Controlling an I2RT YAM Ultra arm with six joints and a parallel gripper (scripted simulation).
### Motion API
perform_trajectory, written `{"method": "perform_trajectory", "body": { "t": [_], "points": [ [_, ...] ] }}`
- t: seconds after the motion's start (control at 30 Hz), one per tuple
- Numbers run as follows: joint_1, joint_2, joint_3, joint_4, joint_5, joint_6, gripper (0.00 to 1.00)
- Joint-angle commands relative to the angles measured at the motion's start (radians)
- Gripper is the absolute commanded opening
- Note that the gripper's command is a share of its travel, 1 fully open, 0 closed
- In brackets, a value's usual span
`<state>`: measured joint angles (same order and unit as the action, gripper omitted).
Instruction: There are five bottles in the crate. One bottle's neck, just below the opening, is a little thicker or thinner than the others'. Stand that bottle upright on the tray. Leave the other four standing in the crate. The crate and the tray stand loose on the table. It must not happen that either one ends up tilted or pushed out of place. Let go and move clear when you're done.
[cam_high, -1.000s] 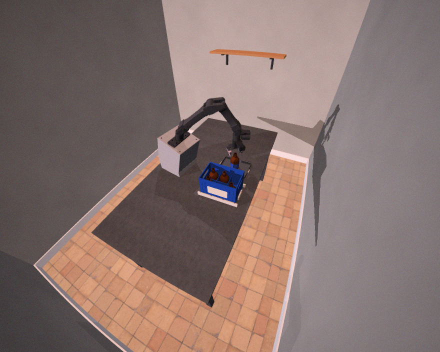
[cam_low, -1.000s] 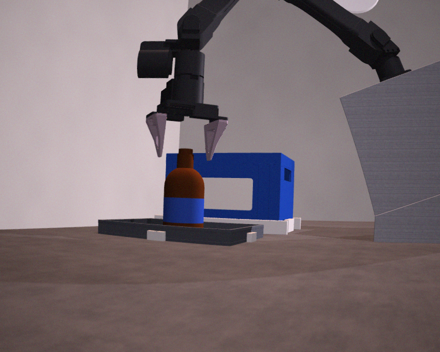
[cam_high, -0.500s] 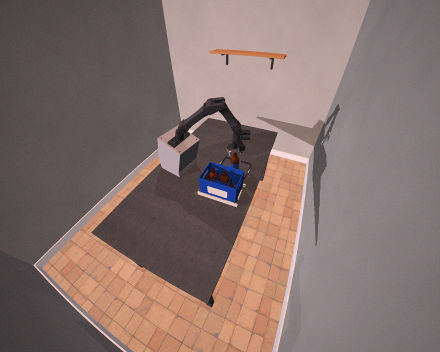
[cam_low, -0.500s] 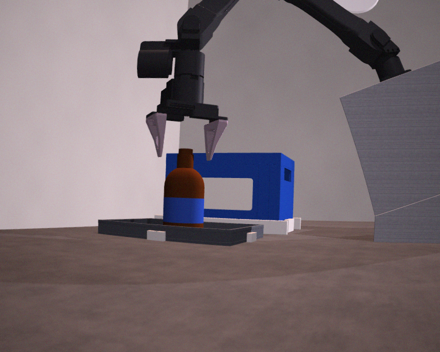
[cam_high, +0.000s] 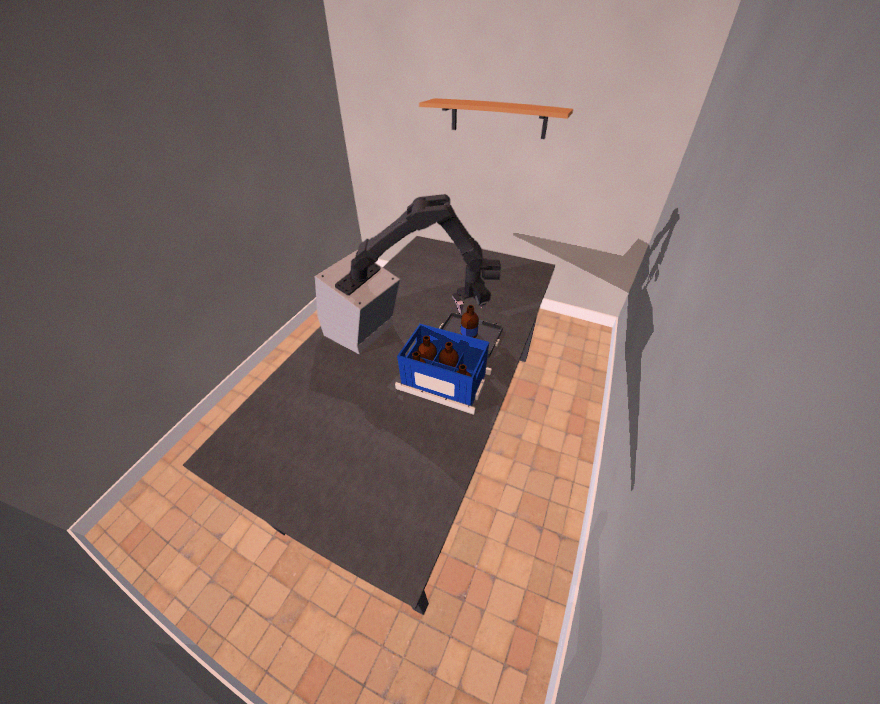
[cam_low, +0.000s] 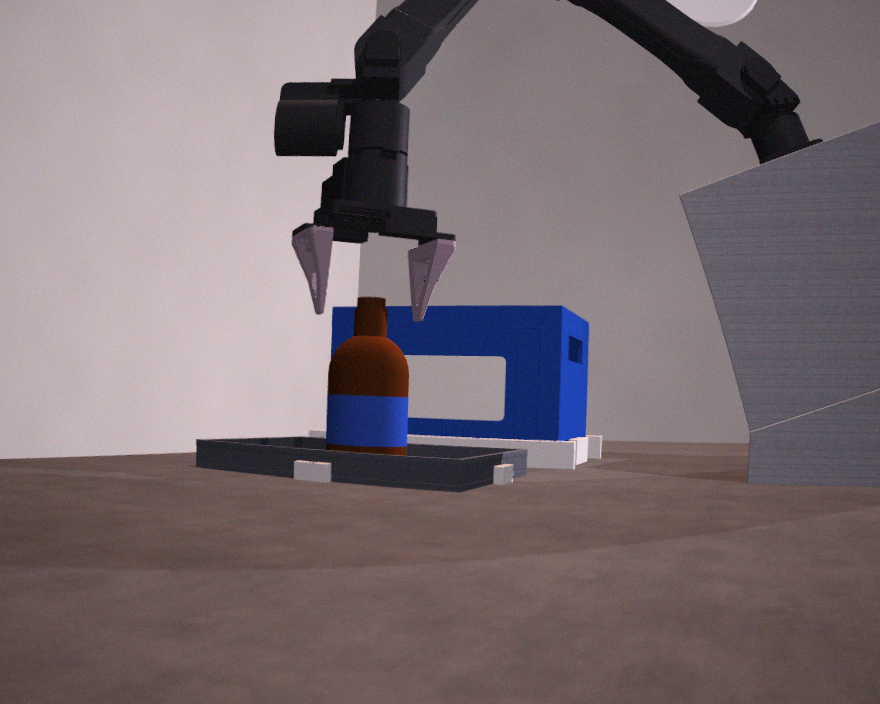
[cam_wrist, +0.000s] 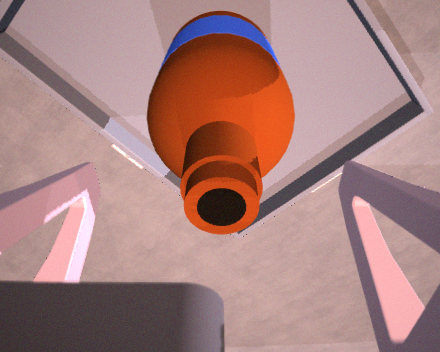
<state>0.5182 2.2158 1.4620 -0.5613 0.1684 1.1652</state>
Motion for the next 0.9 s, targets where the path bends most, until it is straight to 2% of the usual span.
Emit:
{"method": "perform_trajectory", "body": {
  "t": [0.0, 0.87],
  "points": [
    [-0.001, -0.01, 0.003, 0.006, 0.002, -0.004, 1.0],
    [0.0, -0.017, 0.003, 0.001, 0.002, -0.003, 1.0]
  ]
}}
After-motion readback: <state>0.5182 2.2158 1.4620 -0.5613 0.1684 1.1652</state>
